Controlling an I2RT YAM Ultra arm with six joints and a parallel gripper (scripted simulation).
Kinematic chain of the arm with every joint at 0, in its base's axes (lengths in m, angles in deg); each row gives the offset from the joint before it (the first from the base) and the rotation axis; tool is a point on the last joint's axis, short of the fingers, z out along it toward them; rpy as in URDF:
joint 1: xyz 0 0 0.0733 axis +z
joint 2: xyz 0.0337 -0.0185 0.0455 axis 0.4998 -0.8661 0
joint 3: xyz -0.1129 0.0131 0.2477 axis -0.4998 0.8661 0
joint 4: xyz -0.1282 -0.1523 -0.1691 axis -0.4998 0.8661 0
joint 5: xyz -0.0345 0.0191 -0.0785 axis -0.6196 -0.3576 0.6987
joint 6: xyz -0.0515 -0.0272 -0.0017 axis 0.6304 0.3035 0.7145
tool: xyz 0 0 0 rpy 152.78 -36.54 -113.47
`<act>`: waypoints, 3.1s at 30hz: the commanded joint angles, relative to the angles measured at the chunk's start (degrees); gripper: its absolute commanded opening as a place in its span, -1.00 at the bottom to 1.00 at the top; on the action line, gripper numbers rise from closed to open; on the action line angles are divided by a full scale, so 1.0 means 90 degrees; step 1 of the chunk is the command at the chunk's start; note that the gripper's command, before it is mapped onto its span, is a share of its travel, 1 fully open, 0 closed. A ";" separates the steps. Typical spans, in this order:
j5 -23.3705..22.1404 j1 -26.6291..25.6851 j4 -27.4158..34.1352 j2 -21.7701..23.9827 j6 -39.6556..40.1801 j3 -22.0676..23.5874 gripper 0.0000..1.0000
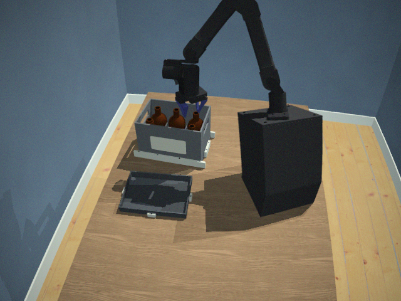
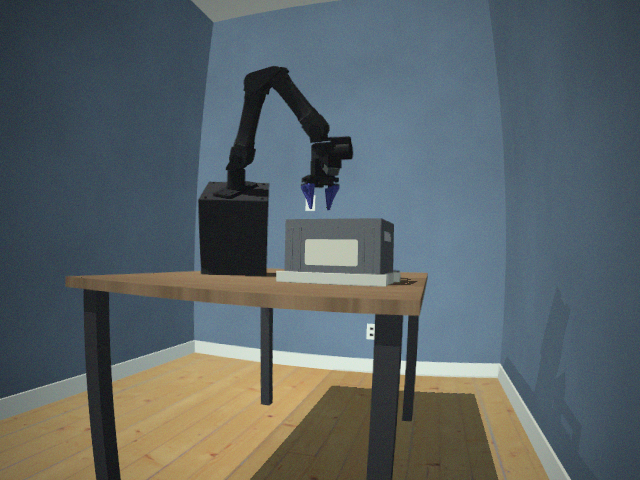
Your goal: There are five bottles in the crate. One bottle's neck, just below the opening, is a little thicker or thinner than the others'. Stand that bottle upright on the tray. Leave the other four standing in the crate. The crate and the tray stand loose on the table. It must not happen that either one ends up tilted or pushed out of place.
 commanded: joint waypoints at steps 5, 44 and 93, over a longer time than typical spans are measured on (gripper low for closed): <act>0.0081 0.0171 0.0365 0.0254 -0.0135 -0.0226 0.21; 0.0082 0.0174 0.0375 0.0257 -0.0122 -0.0231 -1.00; 0.0013 -0.0109 0.2886 -0.3512 0.0198 -0.6489 -1.00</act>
